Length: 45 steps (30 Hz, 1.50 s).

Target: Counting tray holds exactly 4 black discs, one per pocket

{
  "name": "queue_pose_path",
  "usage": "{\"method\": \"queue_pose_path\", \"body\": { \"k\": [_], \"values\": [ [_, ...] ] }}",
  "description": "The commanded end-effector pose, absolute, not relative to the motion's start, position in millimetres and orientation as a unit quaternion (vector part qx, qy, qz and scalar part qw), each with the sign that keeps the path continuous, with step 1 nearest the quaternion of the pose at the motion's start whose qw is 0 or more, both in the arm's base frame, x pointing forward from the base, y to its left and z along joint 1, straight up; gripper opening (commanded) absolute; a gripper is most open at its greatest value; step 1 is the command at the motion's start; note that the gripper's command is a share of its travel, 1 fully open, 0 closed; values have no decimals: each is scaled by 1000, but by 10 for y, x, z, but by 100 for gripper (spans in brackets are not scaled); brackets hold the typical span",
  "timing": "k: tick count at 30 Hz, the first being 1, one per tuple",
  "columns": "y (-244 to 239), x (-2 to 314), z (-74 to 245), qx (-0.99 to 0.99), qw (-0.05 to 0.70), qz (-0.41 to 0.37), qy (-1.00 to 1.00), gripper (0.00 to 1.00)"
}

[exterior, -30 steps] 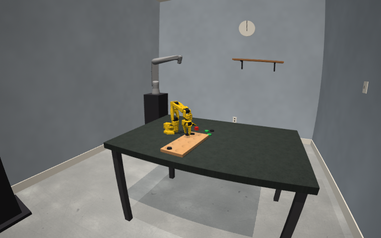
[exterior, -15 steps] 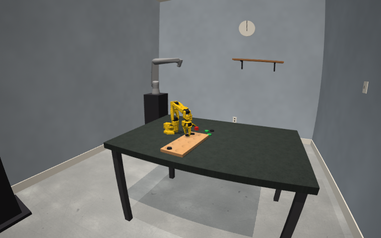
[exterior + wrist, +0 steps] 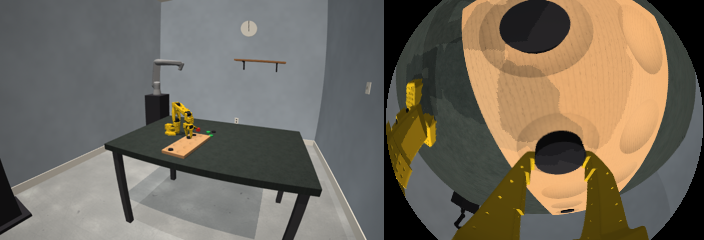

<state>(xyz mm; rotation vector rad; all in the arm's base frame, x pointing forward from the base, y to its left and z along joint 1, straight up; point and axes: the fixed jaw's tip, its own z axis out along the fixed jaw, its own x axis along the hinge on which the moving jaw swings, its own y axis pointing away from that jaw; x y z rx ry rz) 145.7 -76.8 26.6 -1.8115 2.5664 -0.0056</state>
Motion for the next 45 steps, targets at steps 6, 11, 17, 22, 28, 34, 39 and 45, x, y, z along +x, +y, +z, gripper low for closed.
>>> {"method": "queue_pose_path", "body": {
  "k": [6, 11, 17, 22, 28, 34, 39, 45],
  "values": [
    [-796, 1506, 307, -577, 9, -18, 816, 0],
    [-796, 1506, 307, -577, 9, -18, 816, 0],
    [-796, 1506, 307, -577, 9, -18, 816, 1],
    [-796, 1506, 307, -577, 9, -18, 816, 12],
    [-796, 1506, 307, -577, 9, -18, 816, 23],
    [-796, 1506, 308, -577, 9, -18, 816, 27],
    [-796, 1505, 337, -577, 9, -18, 816, 27],
    [-795, 1501, 398, -577, 9, -18, 816, 27]
  ]
}}
